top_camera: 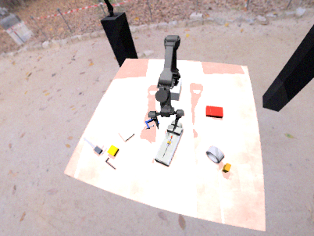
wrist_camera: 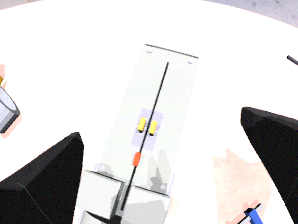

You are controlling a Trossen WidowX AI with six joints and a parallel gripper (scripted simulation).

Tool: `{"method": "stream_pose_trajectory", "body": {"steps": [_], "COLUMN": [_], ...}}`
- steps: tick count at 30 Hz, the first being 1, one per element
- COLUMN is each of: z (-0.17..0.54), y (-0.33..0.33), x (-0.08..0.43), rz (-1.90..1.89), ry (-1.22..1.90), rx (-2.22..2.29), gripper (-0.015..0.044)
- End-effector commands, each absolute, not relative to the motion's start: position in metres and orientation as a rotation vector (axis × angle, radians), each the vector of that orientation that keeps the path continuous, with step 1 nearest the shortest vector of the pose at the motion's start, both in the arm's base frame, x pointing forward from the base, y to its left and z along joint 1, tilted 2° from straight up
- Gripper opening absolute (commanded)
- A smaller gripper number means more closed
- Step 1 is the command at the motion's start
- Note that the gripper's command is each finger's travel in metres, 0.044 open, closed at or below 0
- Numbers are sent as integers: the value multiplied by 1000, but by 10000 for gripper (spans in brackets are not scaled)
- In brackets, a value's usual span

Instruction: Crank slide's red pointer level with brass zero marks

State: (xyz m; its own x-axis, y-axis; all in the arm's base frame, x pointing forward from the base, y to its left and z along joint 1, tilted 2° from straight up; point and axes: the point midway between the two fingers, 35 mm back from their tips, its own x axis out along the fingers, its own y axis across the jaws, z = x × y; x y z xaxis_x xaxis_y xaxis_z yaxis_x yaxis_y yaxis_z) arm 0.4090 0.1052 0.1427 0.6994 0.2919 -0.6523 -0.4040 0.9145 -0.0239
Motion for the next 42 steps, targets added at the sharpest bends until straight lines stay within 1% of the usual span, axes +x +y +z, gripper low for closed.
{"method": "stream_pose_trajectory", "body": {"steps": [1, 10, 20, 25, 34, 42], "z": [143, 140, 136, 135, 96, 86], "y": [110, 129, 129, 128, 130, 131], "x": [398, 337, 276, 272, 274, 275], "rz": [368, 196, 15, 4, 4, 4], "ry": [725, 781, 751, 745, 746, 746], "rx": [-155, -56, 44, 51, 51, 51], "gripper": [440, 440, 440, 440, 440, 440]}}
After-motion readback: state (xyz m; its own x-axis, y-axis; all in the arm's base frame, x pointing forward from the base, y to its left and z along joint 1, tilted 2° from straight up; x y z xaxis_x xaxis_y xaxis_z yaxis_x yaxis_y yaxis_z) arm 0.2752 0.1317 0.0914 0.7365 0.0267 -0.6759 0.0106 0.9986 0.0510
